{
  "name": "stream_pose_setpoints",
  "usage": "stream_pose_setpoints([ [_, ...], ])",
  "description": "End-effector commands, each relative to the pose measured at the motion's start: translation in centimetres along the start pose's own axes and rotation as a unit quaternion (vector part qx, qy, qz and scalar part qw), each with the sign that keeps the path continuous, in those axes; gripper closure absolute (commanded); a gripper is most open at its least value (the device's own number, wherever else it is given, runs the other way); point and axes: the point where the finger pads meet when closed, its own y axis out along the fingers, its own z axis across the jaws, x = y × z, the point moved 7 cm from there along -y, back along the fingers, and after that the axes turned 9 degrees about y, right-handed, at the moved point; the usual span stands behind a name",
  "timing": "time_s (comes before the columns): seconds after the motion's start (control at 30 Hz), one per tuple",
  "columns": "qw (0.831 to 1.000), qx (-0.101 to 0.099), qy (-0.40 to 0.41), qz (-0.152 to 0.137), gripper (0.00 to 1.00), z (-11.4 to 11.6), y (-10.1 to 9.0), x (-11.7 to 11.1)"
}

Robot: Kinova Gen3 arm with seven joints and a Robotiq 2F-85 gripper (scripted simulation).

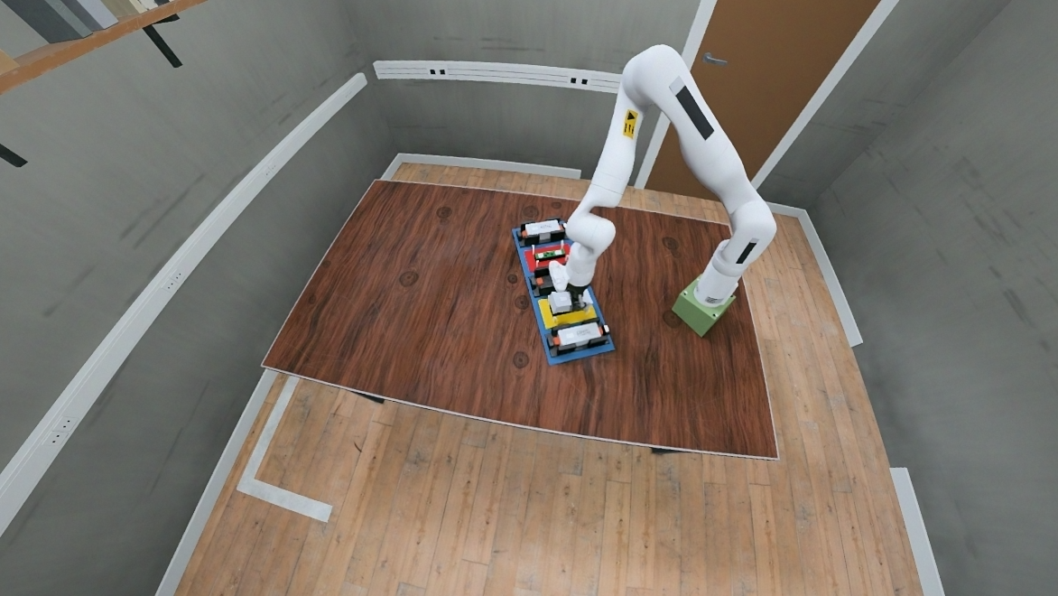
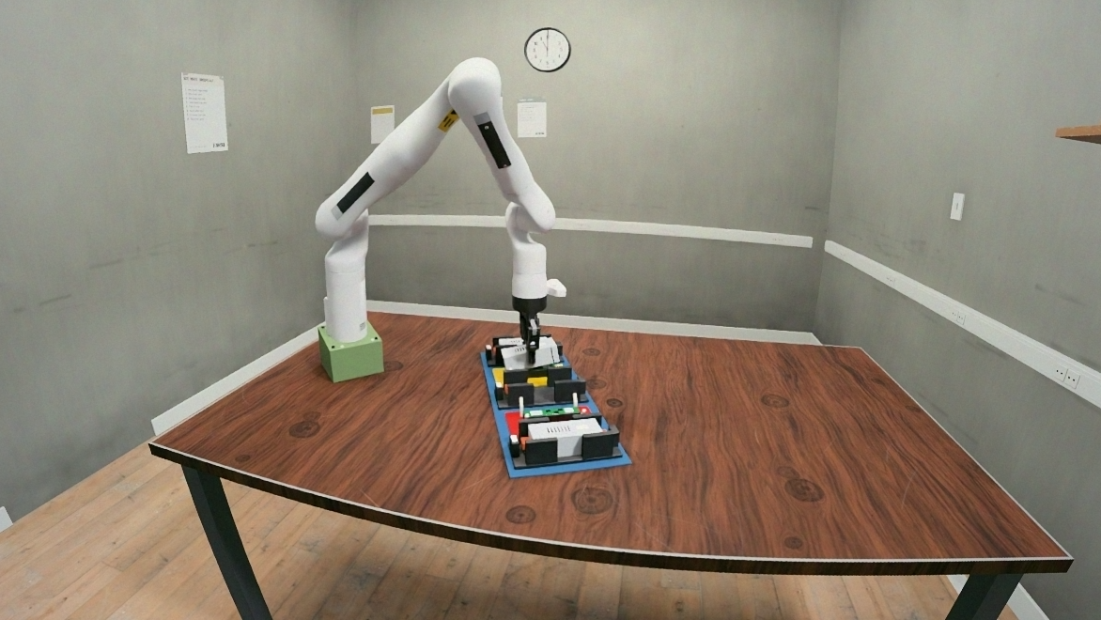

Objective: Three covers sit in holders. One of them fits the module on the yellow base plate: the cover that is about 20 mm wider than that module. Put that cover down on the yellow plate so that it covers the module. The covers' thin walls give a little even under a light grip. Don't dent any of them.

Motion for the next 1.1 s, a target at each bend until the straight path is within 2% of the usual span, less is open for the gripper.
stream_pose_setpoints([
  [0.0,1.000,0.000,0.000,0.001,1.00,0.0,0.0,-0.1],
  [1.07,1.000,0.000,0.000,0.001,1.00,0.0,1.6,-0.1],
])
